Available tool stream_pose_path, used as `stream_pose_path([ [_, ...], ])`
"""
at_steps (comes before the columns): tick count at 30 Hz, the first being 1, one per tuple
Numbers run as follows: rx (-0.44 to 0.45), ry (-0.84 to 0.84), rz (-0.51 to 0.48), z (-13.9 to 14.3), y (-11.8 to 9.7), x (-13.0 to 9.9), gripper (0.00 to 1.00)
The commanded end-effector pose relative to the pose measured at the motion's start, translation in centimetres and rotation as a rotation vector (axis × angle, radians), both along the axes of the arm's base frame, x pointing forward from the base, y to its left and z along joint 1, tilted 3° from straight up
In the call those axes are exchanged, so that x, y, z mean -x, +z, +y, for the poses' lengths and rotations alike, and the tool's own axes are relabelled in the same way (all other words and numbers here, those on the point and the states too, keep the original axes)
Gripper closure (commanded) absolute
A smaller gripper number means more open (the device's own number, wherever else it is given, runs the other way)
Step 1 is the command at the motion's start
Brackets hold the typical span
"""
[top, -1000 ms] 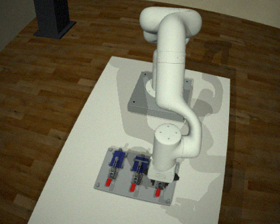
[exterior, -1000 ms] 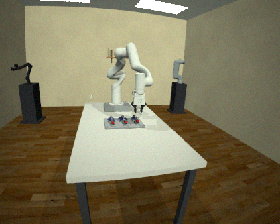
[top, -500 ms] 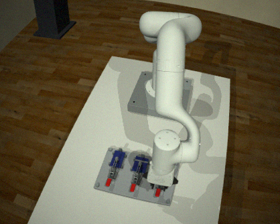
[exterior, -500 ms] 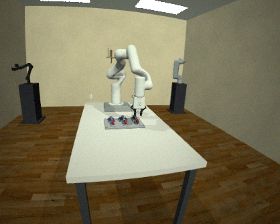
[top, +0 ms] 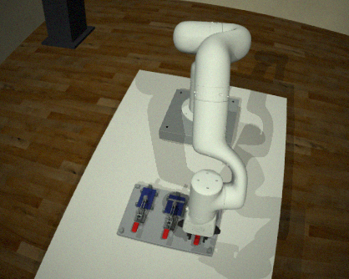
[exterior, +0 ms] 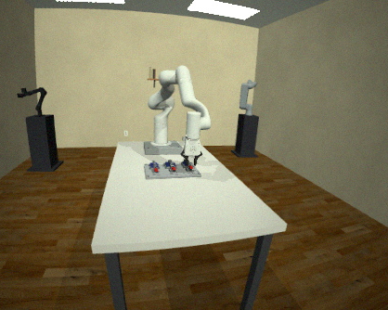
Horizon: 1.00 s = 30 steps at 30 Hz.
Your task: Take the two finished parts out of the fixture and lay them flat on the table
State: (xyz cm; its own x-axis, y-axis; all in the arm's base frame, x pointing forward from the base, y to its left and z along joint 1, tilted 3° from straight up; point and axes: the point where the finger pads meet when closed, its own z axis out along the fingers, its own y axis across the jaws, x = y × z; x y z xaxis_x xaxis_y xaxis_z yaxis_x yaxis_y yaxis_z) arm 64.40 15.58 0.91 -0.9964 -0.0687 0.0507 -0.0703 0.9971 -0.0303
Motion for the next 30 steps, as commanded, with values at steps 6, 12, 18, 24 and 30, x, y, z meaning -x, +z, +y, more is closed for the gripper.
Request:
stream_pose_path([
  [6, -0.001, 0.000, -0.002, 0.0, -0.2, -0.1, 0.52],
  [12, -0.001, 0.000, -0.002, 0.0, -0.2, -0.1, 0.52],
  [18, -0.001, 0.000, -0.002, 0.0, -0.2, -0.1, 0.52],
  [24, -0.001, 0.000, -0.002, 0.0, -0.9, -0.1, 0.52],
  [30, -0.001, 0.000, -0.002, 0.0, -1.8, -0.1, 0.52],
])
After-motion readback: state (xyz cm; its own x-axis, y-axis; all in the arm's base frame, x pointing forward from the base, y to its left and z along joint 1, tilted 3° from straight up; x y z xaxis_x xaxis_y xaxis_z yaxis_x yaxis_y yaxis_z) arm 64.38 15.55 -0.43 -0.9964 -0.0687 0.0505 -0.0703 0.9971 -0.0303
